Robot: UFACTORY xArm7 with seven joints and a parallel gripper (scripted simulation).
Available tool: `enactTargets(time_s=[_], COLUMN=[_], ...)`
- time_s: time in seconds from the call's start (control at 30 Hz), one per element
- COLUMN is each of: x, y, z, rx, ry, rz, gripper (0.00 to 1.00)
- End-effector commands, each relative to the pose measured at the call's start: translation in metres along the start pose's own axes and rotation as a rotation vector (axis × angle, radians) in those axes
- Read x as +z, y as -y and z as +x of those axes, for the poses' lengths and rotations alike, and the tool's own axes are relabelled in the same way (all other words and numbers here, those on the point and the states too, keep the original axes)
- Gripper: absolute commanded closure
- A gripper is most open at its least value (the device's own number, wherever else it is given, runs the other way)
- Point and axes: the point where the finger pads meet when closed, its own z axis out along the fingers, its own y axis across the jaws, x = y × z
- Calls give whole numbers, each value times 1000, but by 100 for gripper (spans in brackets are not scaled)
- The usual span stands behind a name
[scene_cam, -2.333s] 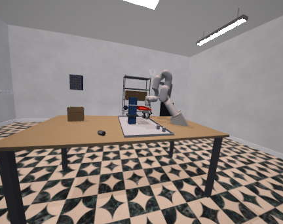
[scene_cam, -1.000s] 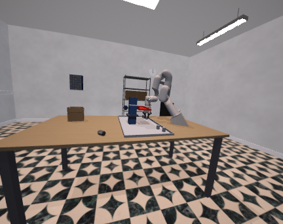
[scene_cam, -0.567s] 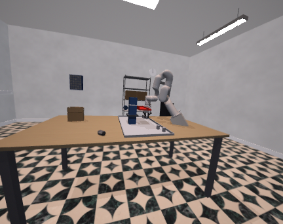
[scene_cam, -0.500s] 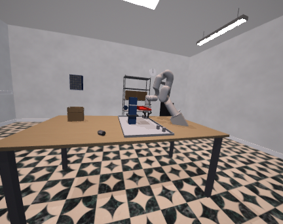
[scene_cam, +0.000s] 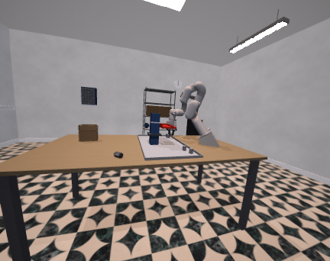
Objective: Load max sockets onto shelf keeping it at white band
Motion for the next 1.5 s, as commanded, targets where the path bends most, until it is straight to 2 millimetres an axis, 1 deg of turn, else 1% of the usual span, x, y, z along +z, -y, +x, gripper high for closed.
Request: enactTargets(time_s=[0.0,0.13,0.27,0.33,0.43,0.53,1.13,1.47], x=[-1,-3,-14,-14,-24,-30,-31,-37], y=[-1,-1,-1,-1,-1,-1,-1,1], z=[0,0,0,0,0,0,0,-1], rx=[0,0,0,0,0,0,0,0], ry=[0,0,0,0,0,0,0,0], rz=[-3,-3,-3,-3,-3,-3,-3,-3], gripper=[100,100,100,100,100,100,100,100])
